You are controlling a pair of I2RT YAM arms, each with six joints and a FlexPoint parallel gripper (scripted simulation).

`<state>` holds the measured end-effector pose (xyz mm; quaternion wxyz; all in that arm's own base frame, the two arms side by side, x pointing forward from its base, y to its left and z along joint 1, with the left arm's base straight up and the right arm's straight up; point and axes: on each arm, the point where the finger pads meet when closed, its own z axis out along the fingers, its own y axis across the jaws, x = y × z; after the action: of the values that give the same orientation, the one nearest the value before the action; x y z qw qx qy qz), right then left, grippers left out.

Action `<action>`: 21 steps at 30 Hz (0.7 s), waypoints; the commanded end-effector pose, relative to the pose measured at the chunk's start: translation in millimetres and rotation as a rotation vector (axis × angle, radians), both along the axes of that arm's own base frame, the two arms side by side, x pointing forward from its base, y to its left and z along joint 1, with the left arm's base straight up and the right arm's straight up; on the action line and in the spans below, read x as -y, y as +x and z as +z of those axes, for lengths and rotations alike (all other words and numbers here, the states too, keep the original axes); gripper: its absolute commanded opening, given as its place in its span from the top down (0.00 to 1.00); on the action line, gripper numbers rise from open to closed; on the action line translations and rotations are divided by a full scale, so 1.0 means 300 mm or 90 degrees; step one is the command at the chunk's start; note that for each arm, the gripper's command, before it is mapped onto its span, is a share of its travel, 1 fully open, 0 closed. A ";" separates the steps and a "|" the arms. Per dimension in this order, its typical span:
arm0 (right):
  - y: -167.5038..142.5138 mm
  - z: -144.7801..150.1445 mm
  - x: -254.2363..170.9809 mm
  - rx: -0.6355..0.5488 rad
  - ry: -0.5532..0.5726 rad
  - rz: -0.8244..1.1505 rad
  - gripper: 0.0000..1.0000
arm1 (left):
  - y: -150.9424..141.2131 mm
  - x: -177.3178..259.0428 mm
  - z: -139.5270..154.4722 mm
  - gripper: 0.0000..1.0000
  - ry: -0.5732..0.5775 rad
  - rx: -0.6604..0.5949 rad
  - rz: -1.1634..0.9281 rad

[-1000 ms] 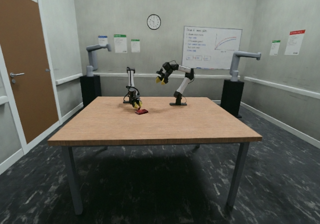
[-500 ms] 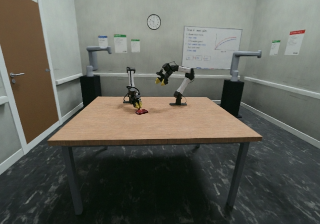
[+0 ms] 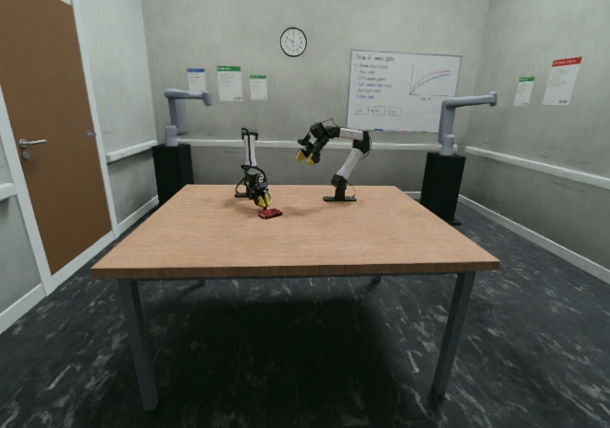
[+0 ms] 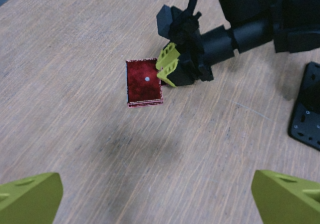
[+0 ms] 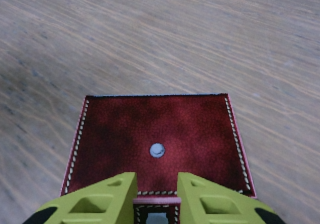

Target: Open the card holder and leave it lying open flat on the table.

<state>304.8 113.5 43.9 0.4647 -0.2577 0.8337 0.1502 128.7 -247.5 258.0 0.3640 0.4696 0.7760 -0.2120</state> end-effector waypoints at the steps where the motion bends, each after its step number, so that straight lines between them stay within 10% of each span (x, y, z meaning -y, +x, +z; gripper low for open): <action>1: 0.028 0.041 -0.014 0.000 0.002 -0.007 0.91 | 0.043 0.008 0.074 0.00 -0.048 0.025 0.035; 21: 0.157 0.236 -0.112 0.020 0.007 0.004 0.91 | 0.096 0.001 0.158 0.00 -0.073 0.039 0.073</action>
<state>340.6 141.5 99.5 0.4665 -0.2605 0.8317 0.1508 153.6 -247.1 284.3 0.4077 0.4184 0.7839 -0.2104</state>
